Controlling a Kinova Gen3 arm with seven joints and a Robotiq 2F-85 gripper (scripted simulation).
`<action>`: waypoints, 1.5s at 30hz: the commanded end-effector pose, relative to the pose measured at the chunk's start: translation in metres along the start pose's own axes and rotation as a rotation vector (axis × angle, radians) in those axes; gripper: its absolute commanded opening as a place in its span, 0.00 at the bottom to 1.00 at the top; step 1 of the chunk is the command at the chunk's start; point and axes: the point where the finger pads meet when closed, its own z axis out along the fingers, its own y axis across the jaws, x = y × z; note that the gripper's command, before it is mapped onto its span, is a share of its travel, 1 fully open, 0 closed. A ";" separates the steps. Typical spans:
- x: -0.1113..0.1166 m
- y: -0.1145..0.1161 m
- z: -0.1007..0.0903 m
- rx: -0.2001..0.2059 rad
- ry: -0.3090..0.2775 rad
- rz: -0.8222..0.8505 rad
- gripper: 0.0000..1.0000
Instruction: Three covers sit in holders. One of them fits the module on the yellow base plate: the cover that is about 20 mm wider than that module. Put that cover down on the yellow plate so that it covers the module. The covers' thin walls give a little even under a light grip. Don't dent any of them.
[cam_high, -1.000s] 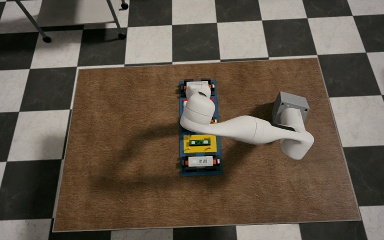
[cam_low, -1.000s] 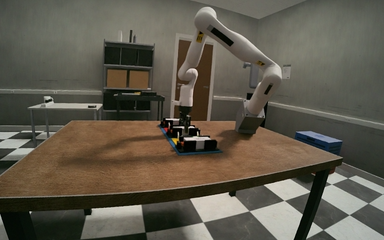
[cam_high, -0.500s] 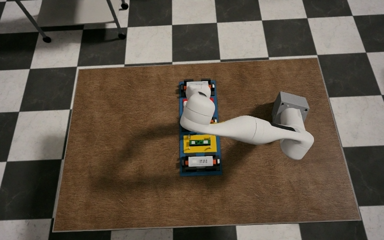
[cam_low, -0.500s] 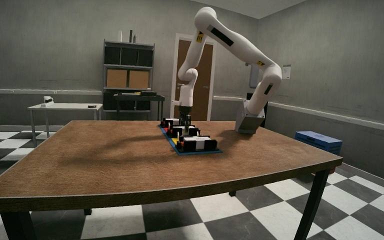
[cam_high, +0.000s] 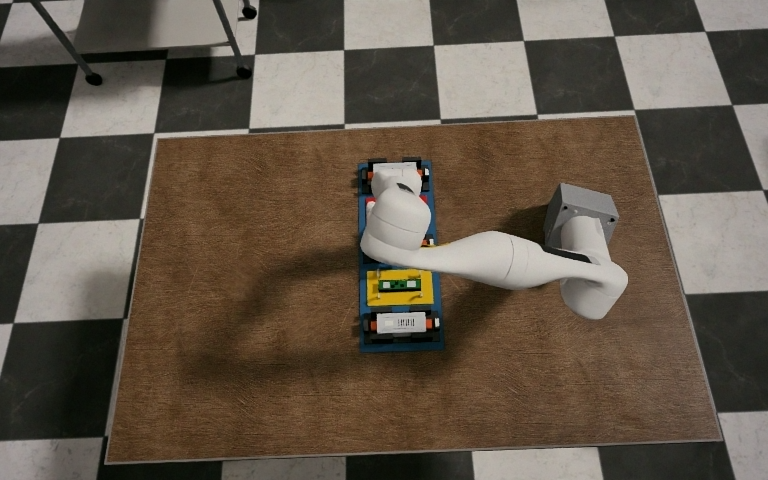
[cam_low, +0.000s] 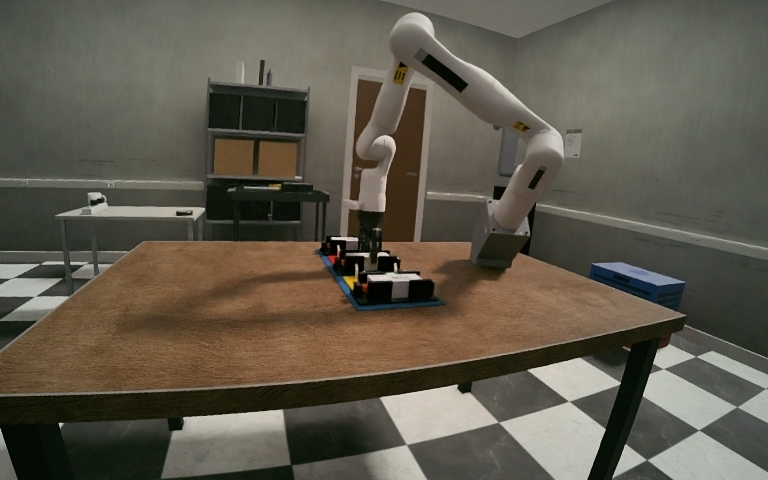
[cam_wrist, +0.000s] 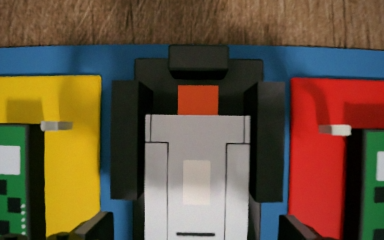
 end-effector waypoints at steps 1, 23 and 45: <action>0.000 0.000 -0.020 -0.001 0.001 0.000 1.00; 0.000 0.000 -0.105 -0.001 0.001 0.001 1.00; 0.000 0.001 -0.102 -0.001 0.001 0.001 1.00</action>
